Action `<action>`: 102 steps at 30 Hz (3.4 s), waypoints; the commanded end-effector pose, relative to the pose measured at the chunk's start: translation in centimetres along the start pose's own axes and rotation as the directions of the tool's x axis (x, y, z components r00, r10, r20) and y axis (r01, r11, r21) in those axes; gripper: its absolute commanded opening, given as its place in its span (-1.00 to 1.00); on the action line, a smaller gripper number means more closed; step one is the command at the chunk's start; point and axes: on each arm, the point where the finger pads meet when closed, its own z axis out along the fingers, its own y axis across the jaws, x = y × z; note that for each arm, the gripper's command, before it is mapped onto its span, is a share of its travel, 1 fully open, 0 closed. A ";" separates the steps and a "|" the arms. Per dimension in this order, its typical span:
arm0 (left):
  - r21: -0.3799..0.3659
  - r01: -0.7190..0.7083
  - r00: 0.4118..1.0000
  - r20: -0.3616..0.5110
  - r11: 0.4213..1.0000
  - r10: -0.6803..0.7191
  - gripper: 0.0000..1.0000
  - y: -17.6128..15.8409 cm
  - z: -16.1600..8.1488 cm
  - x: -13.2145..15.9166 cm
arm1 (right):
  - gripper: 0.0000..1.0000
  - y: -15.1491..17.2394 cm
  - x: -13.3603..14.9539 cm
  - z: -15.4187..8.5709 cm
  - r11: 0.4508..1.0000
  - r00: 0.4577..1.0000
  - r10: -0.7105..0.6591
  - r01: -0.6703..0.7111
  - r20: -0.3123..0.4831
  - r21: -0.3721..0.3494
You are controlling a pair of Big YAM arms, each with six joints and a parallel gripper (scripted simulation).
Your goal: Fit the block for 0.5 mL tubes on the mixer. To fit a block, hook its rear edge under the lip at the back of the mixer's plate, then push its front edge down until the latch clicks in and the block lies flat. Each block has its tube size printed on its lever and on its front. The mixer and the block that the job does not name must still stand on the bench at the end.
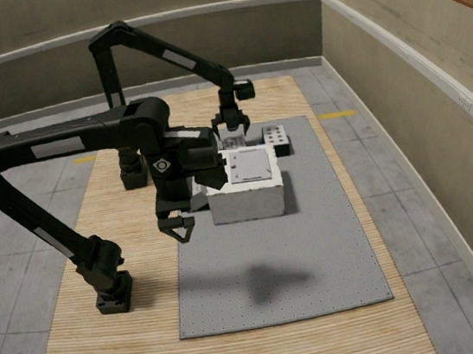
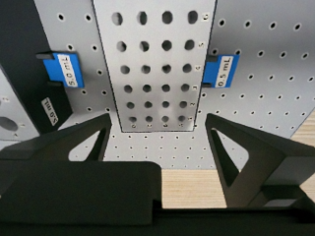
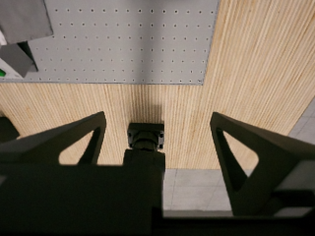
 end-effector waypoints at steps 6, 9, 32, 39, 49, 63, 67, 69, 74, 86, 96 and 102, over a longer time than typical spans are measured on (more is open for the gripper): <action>-0.042 -0.003 1.000 -0.005 0.999 0.003 1.00 2.9 -1.1 -0.2 | 1.00 -0.2 -1.6 -2.4 1.000 0.998 0.006 -0.006 0.060 0.005; -0.062 0.005 1.000 -0.007 0.998 -0.006 1.00 3.3 -1.3 0.2 | 1.00 -0.2 -1.6 -2.4 1.000 0.998 0.006 -0.007 0.059 0.005; -0.022 -0.003 1.000 -0.002 1.000 0.003 1.00 1.0 0.7 -0.4 | 1.00 -0.1 -0.5 -0.4 1.000 1.000 0.007 -0.007 0.007 -0.001; -0.019 0.000 1.000 -0.001 1.000 0.000 1.00 0.1 0.7 -0.4 | 1.00 -0.2 -1.1 -1.5 1.000 0.999 0.008 -0.008 0.035 0.003; -0.017 0.015 1.000 -0.001 1.000 -0.015 1.00 1.1 1.2 0.3 | 1.00 -0.3 -1.3 -2.0 1.000 0.999 0.008 -0.008 0.046 0.005; -0.017 -0.005 1.000 -0.001 1.000 0.005 1.00 1.1 2.1 -0.5 | 1.00 -0.4 -1.5 -2.5 1.000 0.998 0.008 -0.009 0.058 0.007; -0.008 0.008 1.000 0.001 1.000 -0.008 1.00 0.4 2.3 0.0 | 1.00 -0.3 -1.2 -1.9 1.000 0.999 0.008 -0.009 0.044 0.006; -0.009 0.016 1.000 0.001 1.000 -0.016 1.00 0.1 2.3 0.2 | 1.00 -0.3 -1.0 -1.6 1.000 0.999 0.009 -0.009 0.037 0.004; -0.011 0.020 1.000 0.001 1.000 -0.019 1.00 0.2 2.6 0.4 | 1.00 -0.3 -0.6 -0.9 1.000 1.000 0.009 -0.009 0.017 0.002; -0.021 -0.003 1.000 0.000 1.000 0.003 1.00 1.3 2.8 -0.4 | 1.00 -0.3 -0.6 -1.0 1.000 1.000 0.009 -0.009 0.020 0.003; 0.002 0.010 1.000 0.003 1.000 -0.010 1.00 -0.2 3.3 0.0 | 1.00 -0.4 -1.1 -2.0 1.000 0.999 0.010 -0.010 0.045 0.007; -0.016 0.017 1.000 0.001 1.000 -0.017 1.00 0.5 2.2 0.4 | 1.00 -0.4 -1.2 -2.1 1.000 0.999 0.010 -0.010 0.049 0.008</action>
